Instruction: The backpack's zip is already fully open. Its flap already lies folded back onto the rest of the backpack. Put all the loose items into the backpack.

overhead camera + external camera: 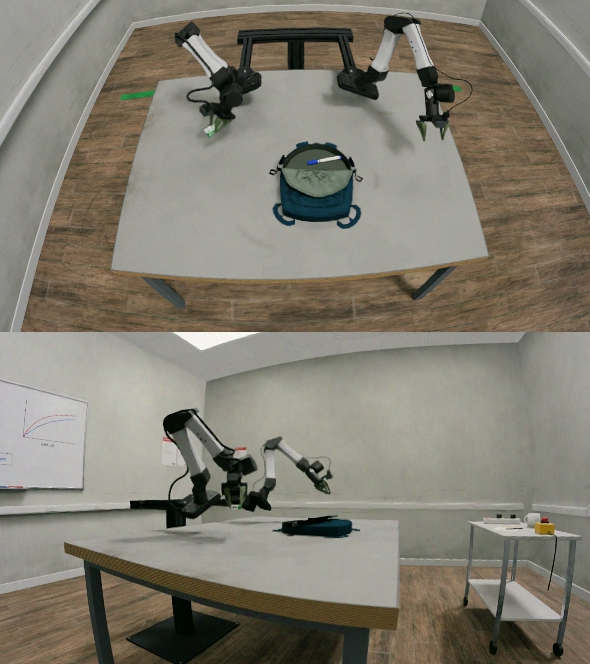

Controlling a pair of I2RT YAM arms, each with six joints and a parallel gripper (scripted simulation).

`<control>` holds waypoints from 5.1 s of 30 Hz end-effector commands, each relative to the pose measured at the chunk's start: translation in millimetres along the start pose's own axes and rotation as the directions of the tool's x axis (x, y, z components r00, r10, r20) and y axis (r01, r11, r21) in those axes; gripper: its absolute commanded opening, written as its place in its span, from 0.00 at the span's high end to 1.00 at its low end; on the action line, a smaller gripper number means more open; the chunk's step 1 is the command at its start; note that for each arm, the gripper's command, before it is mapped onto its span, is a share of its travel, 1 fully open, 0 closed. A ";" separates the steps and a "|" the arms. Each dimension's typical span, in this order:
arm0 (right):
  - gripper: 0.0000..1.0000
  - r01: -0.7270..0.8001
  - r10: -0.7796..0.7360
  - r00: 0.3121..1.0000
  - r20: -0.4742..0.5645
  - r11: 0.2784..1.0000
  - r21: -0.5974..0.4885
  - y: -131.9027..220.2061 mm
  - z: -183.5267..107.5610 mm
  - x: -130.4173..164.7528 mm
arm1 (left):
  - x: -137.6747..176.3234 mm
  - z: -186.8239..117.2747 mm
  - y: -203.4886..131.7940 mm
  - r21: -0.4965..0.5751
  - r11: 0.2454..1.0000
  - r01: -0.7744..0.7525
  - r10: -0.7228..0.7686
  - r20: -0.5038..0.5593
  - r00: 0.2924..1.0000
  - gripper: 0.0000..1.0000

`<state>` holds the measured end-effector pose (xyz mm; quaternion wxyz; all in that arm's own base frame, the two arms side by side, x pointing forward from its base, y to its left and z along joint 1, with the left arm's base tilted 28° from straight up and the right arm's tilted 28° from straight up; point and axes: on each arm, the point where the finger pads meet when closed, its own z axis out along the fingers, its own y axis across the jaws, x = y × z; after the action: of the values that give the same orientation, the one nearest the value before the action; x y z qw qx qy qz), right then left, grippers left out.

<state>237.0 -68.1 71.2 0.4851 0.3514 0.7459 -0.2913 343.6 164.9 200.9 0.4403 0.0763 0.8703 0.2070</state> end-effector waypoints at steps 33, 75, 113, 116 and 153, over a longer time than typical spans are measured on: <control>0.71 0.008 -0.007 0.999 -0.037 0.999 0.037 2.8 86.2 64.4 | -4.1 -1.6 0.7 -0.003 1.000 -0.002 0.002 0.011 1.000 0.10; 0.10 -0.022 0.022 1.000 -0.015 0.999 0.023 10.9 50.8 27.2 | -4.1 -1.6 0.7 -0.003 1.000 -0.002 0.002 0.011 1.000 0.10; 0.37 0.003 0.015 0.845 -0.534 0.999 0.032 0.8 52.2 33.3 | -4.1 -1.6 0.7 -0.003 1.000 -0.002 0.002 0.011 1.000 0.10; 0.37 0.012 0.005 0.845 -0.535 1.000 0.028 1.4 53.6 32.5 | -4.1 -1.6 0.7 -0.003 1.000 -0.002 0.002 0.011 1.000 0.10; 0.46 0.004 0.009 0.853 -0.522 1.000 0.024 8.7 108.5 58.2 | -4.1 -1.6 0.7 -0.003 1.000 -0.002 0.002 0.011 1.000 0.10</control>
<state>281.1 -132.6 -25.7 0.2554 0.4261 0.8459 -0.1944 343.6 164.9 200.9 0.4403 0.0763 0.8703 0.2070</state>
